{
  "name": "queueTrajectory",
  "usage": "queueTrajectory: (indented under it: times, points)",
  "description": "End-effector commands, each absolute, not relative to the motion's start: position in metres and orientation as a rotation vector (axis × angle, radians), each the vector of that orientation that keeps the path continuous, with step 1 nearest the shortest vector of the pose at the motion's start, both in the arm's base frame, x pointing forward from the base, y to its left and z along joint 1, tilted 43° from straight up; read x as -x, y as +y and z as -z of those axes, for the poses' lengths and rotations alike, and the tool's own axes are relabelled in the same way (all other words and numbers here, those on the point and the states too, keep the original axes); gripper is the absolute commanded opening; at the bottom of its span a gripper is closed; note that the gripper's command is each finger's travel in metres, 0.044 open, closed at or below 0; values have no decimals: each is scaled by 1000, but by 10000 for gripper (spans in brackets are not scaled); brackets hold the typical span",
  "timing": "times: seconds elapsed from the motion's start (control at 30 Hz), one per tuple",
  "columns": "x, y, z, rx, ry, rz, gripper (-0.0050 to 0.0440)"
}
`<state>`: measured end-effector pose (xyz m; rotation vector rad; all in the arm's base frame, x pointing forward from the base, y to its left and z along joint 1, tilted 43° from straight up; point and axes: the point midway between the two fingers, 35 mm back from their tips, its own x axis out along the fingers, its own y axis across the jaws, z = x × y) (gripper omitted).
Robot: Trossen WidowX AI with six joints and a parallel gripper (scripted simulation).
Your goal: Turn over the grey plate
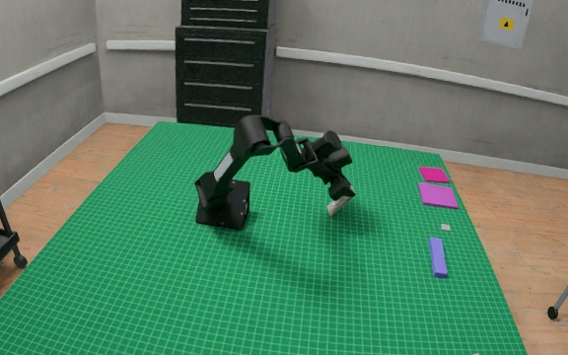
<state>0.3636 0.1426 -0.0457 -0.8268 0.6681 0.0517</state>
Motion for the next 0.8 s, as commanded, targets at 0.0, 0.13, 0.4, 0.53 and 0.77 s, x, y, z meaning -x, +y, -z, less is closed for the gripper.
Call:
queueTrajectory:
  times: [0.0,0.13,0.4,0.53,0.77]
  points:
    - [-362,141,47,826,649,-66,262]
    - [-360,141,46,821,584,-94,262]
    - [-351,143,34,811,532,-104,262]
    - [-350,141,40,816,541,-109,262]
    - [-346,139,41,808,453,-149,262]
